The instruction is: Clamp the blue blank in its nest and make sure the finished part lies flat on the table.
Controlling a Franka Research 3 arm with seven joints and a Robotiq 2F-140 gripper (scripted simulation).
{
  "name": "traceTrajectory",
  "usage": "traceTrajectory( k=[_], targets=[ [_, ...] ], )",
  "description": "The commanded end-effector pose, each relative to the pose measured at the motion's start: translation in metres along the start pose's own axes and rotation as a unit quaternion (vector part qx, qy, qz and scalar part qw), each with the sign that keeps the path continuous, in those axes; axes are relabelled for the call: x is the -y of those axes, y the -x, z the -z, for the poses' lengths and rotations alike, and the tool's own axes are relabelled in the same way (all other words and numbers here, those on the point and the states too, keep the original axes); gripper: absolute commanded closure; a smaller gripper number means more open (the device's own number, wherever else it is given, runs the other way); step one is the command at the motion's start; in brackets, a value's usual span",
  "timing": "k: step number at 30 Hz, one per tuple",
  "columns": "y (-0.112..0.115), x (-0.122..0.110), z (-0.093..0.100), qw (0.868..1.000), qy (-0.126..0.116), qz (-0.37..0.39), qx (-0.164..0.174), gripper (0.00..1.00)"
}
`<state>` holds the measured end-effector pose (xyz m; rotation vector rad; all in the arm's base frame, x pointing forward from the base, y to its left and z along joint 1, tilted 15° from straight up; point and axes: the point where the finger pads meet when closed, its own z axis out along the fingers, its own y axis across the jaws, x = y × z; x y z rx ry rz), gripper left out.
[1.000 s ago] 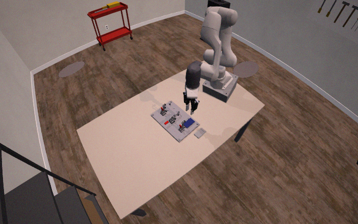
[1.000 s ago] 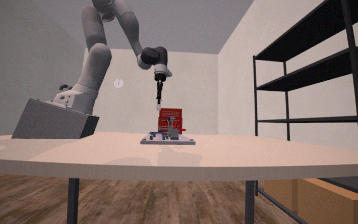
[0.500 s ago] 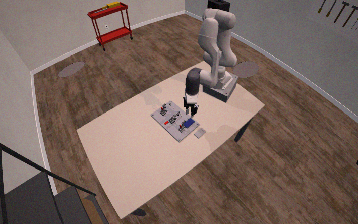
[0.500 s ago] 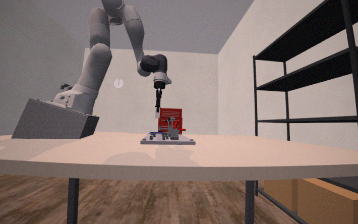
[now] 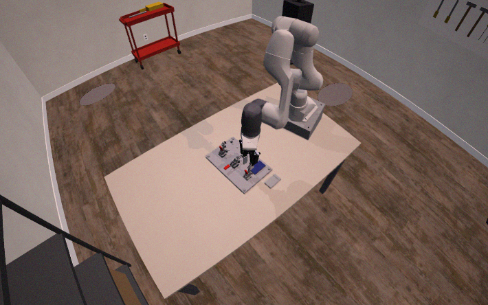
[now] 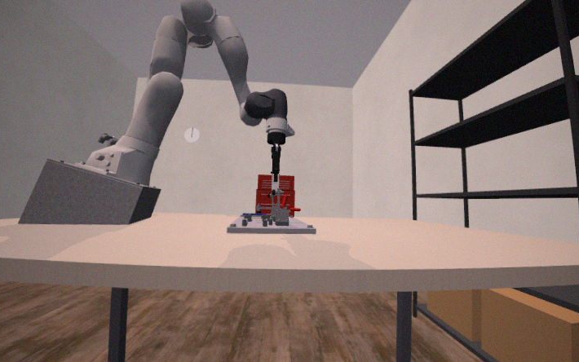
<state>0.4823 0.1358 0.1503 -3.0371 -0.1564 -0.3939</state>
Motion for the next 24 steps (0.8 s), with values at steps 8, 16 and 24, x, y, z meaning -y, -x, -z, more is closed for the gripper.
traceTrajectory(
  k=[8, 16, 24],
  targets=[
    [-0.016, 0.001, -0.002, 1.0, -0.001, 0.017, 0.006, 0.72],
    [-0.016, 0.001, -0.012, 1.0, -0.001, 0.017, 0.006, 0.72],
    [-0.016, 0.001, -0.03, 1.0, -0.001, 0.017, 0.006, 0.72]
  ],
)
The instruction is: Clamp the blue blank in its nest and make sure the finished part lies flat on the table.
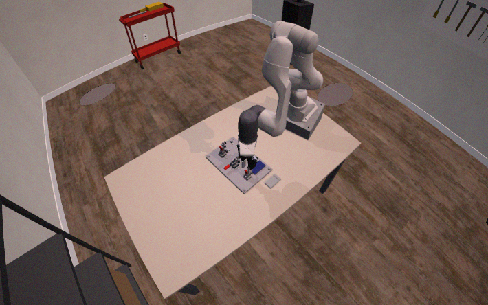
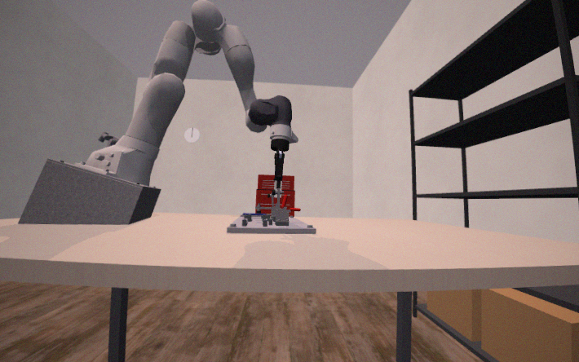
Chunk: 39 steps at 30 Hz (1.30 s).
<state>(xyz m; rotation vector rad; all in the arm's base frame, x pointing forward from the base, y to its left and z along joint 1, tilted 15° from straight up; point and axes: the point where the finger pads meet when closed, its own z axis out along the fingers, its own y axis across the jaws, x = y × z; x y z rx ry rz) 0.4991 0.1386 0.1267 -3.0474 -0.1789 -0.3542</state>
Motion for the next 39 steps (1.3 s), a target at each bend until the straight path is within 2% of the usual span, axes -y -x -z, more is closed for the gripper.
traceTrajectory(
  k=[1, 20, 30, 39],
  targets=[
    [-0.005, 0.001, -0.004, 1.0, -0.003, 0.01, -0.008, 0.72],
    [-0.006, 0.001, -0.005, 1.0, -0.003, 0.01, -0.008, 0.72],
    [-0.008, 0.002, -0.032, 1.0, -0.003, 0.01, -0.008, 0.72],
    [-0.008, 0.002, -0.033, 1.0, -0.003, 0.01, -0.008, 0.72]
  ],
)
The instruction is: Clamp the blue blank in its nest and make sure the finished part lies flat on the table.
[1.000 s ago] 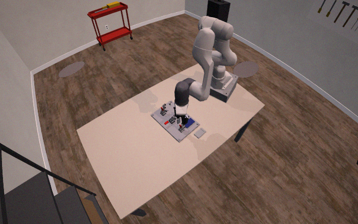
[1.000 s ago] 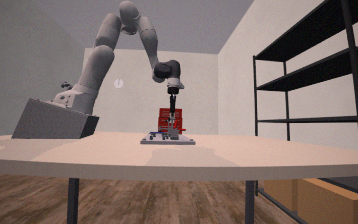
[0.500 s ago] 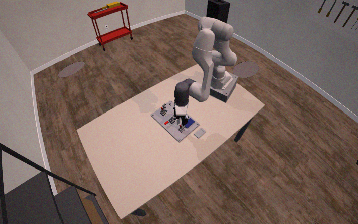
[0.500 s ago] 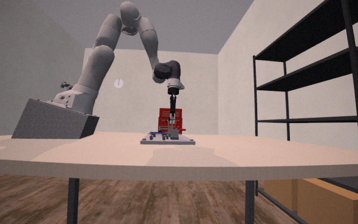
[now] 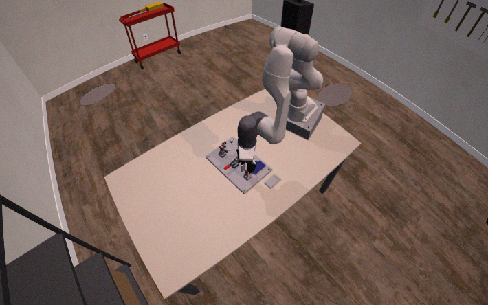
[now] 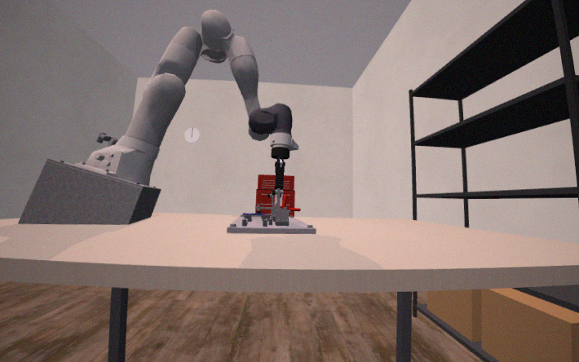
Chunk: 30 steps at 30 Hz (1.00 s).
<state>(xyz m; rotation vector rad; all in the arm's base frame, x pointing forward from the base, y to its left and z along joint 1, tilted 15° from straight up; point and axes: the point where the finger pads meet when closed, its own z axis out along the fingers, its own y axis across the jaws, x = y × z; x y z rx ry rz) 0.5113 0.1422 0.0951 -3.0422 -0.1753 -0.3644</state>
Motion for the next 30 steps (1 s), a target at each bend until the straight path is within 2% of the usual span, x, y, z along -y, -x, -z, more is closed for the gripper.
traceTrajectory(
  k=[1, 10, 11, 30],
  targets=[
    [-0.003, 0.0017, 0.0006, 1.0, -0.001, 0.012, -0.004, 0.72],
    [-0.003, 0.0017, 0.0006, 1.0, -0.001, 0.012, -0.004, 0.72],
    [-0.003, 0.0017, 0.0006, 1.0, -0.001, 0.012, -0.004, 1.0],
    [-0.003, 0.0017, 0.0006, 1.0, -0.001, 0.012, -0.004, 1.0]
  ],
)
